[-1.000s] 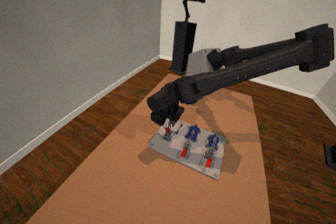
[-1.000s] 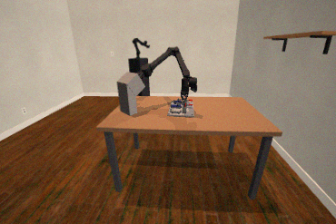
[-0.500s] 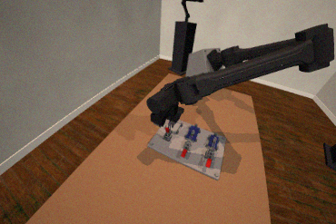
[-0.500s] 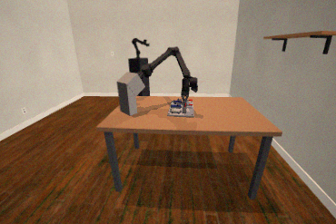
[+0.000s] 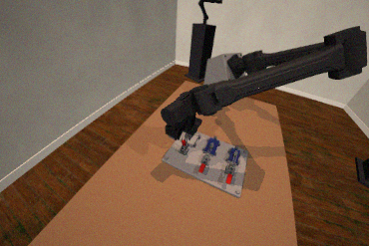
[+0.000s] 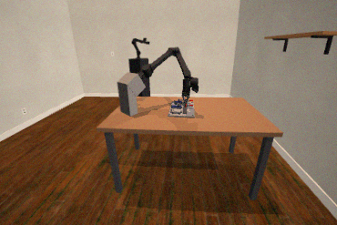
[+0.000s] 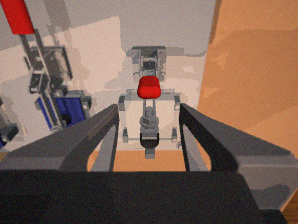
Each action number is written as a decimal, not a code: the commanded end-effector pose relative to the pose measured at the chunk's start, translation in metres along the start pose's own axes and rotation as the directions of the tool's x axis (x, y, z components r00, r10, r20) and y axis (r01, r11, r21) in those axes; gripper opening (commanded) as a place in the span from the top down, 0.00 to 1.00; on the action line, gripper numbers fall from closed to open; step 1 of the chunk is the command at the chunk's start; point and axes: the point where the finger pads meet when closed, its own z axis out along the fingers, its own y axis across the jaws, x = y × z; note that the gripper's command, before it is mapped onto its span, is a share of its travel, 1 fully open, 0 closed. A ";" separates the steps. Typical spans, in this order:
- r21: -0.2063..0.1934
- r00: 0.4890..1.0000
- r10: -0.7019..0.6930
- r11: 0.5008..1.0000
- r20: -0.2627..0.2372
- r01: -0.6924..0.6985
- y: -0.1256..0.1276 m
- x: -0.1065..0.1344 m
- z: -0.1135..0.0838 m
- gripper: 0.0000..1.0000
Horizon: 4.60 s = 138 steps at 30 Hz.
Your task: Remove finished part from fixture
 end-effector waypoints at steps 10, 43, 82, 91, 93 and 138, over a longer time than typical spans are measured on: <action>0.003 0.999 -0.038 0.999 0.009 0.038 0.002 -0.012 0.002 0.55; 0.001 0.999 -0.037 0.999 0.008 0.037 0.003 -0.014 0.006 0.08; 0.017 0.999 -0.031 0.999 0.034 0.031 -0.003 0.013 -0.004 0.08; 0.014 0.999 -0.032 0.999 0.034 0.031 -0.003 0.045 -0.003 0.08; 0.014 0.999 -0.032 0.999 0.033 0.031 -0.003 0.048 -0.003 0.08; -0.001 1.000 -0.006 1.000 -0.009 0.006 0.000 0.087 0.053 0.08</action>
